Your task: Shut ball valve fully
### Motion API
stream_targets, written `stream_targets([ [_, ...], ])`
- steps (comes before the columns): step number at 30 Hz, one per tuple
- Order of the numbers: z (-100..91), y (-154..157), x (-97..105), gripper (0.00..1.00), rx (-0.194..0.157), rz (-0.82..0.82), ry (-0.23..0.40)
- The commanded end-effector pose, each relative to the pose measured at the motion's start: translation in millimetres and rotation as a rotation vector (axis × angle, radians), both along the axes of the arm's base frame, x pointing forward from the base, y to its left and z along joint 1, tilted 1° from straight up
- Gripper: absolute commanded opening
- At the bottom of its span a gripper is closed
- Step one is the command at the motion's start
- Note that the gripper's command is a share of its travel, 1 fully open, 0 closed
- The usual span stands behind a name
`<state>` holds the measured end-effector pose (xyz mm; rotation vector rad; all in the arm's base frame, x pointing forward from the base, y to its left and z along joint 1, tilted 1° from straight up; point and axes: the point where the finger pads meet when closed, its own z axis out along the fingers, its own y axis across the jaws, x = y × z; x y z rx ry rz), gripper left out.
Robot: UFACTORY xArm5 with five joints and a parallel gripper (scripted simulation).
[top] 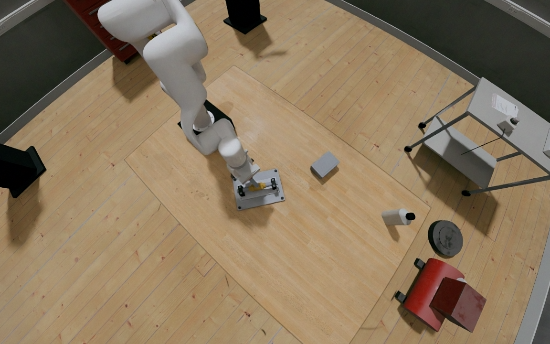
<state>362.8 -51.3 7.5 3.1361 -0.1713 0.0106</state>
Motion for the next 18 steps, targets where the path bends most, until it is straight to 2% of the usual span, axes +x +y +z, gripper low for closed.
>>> stream_targets([
  [1,0.4,2.6,0.5,0.0,0.0,-0.029,-0.001],
  [18,0.4,11.2,2.2,0.0,0.001,-0.132,-0.001],
])
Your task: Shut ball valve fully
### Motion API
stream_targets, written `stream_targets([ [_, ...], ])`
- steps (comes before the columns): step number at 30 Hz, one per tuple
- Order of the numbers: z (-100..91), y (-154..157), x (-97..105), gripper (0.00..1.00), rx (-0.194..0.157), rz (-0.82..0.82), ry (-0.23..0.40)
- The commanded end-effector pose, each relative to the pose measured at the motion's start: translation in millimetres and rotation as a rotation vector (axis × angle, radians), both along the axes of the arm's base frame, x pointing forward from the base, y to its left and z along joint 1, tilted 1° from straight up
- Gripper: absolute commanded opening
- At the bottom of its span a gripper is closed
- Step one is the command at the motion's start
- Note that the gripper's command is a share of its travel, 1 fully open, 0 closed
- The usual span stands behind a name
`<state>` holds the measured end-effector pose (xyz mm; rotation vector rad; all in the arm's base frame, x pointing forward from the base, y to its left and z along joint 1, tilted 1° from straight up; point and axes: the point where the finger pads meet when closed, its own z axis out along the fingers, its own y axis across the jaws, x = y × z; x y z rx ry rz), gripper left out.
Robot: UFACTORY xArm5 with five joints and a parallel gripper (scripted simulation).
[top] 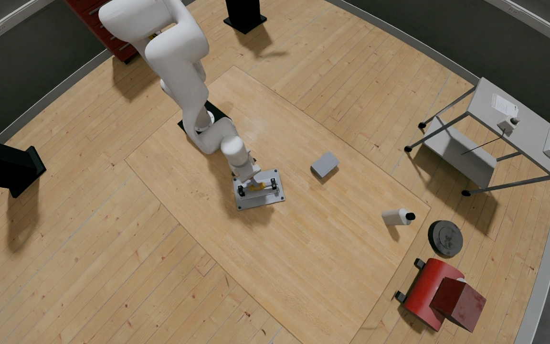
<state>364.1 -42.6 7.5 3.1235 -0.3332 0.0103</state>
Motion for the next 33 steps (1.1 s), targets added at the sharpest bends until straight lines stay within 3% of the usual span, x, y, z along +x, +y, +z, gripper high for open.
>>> stream_targets([
  [1,0.4,2.6,0.8,0.0,0.0,-0.029,-0.001],
  [33,0.4,17.2,5.9,0.0,0.002,-0.21,-0.001],
])
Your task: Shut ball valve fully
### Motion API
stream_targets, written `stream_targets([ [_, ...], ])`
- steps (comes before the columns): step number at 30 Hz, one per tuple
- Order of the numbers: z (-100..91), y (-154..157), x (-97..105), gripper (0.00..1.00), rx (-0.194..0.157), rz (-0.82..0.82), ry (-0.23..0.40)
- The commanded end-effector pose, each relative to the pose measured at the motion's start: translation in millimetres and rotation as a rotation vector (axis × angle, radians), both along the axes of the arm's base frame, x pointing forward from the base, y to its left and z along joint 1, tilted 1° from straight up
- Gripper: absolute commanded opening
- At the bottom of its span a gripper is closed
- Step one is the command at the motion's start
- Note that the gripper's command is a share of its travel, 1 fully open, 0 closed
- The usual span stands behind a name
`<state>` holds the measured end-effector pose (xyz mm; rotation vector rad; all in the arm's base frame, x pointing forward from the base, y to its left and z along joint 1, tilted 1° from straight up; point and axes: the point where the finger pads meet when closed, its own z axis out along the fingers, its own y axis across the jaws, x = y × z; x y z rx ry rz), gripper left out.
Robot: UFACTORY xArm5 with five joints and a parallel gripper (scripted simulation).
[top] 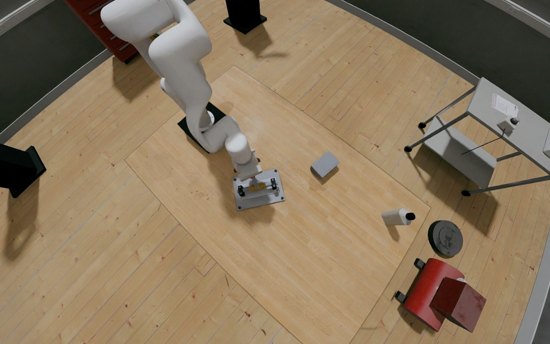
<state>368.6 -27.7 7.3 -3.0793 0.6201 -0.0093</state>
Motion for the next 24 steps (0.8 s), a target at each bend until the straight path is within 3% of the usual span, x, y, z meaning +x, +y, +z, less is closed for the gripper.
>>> stream_targets([
  [1,0.5,3.2,1.8,0.0,0.001,-0.037,-0.001],
  [24,0.5,12.0,6.5,0.0,0.001,-0.155,-0.001],
])
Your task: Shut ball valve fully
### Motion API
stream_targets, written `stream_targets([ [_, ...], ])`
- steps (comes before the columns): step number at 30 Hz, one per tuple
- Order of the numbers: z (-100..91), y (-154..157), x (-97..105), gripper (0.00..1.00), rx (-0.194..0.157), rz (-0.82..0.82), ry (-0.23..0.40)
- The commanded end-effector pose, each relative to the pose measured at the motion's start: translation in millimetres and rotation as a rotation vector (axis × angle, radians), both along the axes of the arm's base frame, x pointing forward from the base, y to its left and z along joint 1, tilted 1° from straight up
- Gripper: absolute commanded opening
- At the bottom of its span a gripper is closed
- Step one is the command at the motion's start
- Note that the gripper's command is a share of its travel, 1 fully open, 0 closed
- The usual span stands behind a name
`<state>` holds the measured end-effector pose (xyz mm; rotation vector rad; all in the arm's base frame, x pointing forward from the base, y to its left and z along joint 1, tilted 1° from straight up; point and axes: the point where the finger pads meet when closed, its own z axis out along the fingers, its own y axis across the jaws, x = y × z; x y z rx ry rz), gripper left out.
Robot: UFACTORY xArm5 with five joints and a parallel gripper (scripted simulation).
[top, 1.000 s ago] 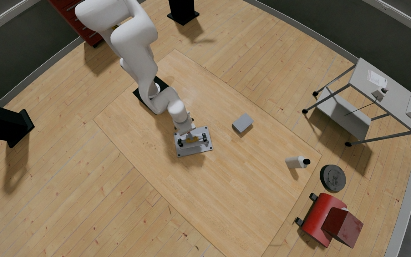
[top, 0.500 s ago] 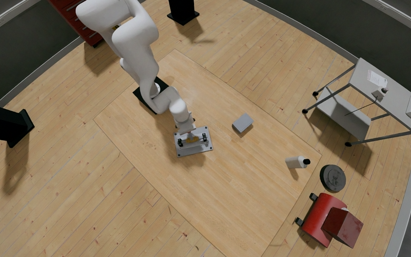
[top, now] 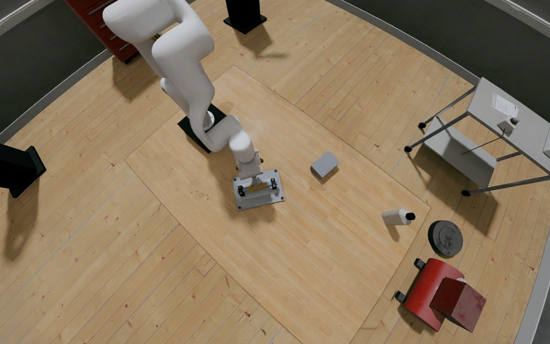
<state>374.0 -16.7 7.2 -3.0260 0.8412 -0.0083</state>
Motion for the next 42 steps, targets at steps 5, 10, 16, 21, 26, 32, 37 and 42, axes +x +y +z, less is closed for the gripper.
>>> stream_targets([
  [5,0.6,3.7,2.8,0.0,0.001,-0.048,-0.001],
  [10,0.6,5.1,3.8,0.0,0.001,-0.067,-0.001],
  [16,0.6,8.2,6.0,0.0,0.001,-0.113,-0.001],
  [21,0.6,8.3,6.1,0.0,0.001,-0.114,-0.001],
  [26,0.6,8.3,6.1,0.0,0.001,-0.114,-0.001],
  [32,0.6,8.3,6.1,0.69,0.001,-0.114,-0.001],
  [37,0.6,8.3,6.1,0.69,0.001,-0.114,-0.001],
  [42,0.6,8.3,6.1,0.69,0.001,-0.114,-0.001],
])
